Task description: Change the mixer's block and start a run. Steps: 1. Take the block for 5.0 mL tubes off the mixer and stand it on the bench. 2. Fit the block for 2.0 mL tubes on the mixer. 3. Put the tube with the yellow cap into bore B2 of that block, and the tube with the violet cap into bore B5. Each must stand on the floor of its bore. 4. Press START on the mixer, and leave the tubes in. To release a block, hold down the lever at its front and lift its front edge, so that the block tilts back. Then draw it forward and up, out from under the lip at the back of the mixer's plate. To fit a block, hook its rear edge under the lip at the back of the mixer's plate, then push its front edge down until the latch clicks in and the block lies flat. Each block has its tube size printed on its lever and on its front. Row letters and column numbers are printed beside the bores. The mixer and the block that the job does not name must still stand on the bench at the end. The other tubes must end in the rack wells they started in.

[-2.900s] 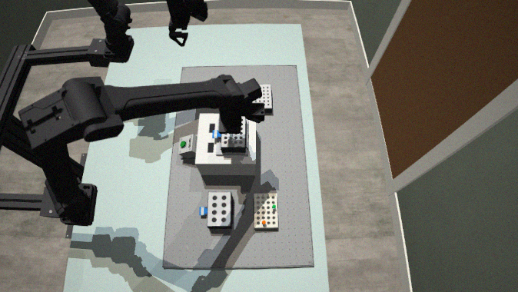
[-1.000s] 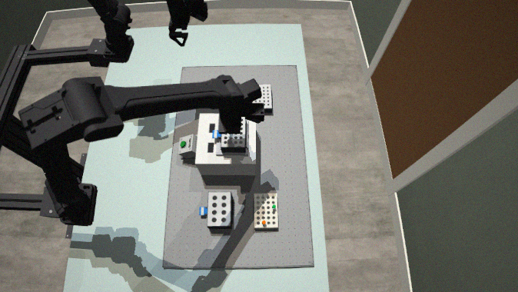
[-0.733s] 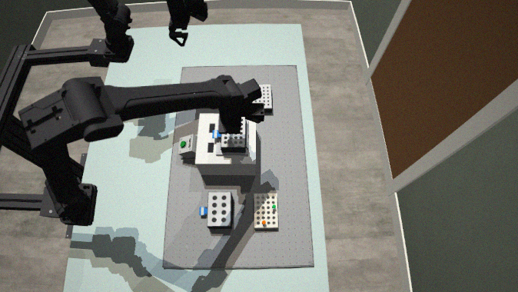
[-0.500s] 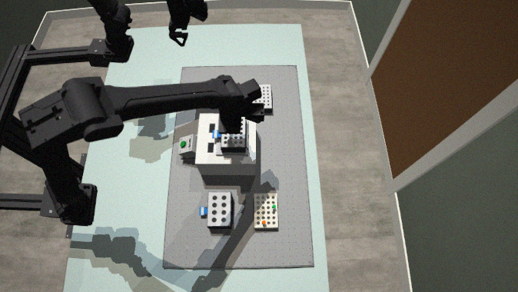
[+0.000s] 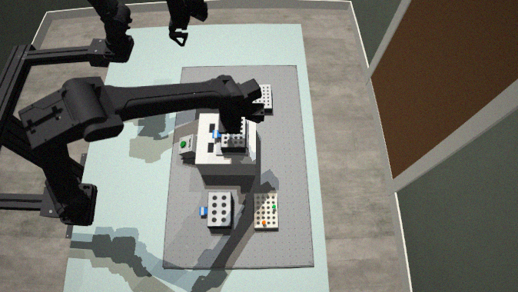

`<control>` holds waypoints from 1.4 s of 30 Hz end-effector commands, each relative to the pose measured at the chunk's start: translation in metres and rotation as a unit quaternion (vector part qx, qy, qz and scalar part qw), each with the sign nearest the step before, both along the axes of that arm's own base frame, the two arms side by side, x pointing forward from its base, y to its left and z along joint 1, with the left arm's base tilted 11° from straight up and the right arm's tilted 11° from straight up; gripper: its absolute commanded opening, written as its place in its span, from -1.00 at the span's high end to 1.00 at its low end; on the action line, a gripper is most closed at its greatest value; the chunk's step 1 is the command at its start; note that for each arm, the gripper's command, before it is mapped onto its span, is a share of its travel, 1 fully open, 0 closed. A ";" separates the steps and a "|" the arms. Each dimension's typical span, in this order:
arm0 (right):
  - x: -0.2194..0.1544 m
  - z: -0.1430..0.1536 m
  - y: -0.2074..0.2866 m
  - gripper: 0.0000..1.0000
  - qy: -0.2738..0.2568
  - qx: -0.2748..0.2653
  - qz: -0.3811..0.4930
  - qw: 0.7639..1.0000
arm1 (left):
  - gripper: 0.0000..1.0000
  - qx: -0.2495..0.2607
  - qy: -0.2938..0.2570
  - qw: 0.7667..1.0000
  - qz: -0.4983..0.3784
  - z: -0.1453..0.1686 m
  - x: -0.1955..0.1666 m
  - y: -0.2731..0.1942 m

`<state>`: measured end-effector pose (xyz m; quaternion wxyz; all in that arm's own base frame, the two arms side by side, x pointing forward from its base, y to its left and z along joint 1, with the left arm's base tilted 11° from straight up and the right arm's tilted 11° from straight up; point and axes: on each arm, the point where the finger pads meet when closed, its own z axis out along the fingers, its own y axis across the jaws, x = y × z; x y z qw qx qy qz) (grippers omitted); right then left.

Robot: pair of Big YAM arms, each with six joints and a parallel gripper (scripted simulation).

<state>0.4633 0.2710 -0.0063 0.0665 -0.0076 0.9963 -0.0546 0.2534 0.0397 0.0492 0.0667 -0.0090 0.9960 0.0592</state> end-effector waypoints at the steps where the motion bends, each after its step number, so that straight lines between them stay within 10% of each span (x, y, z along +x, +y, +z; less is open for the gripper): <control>1: 0.006 -0.007 0.002 0.82 -0.003 0.002 0.004 1.000 | -1.00 0.000 -0.010 1.000 -0.004 0.007 0.008 -0.001; 42: 0.006 -0.019 0.000 0.82 0.002 -0.002 0.004 1.000 | -1.00 0.001 -0.009 1.000 -0.004 0.007 0.008 0.000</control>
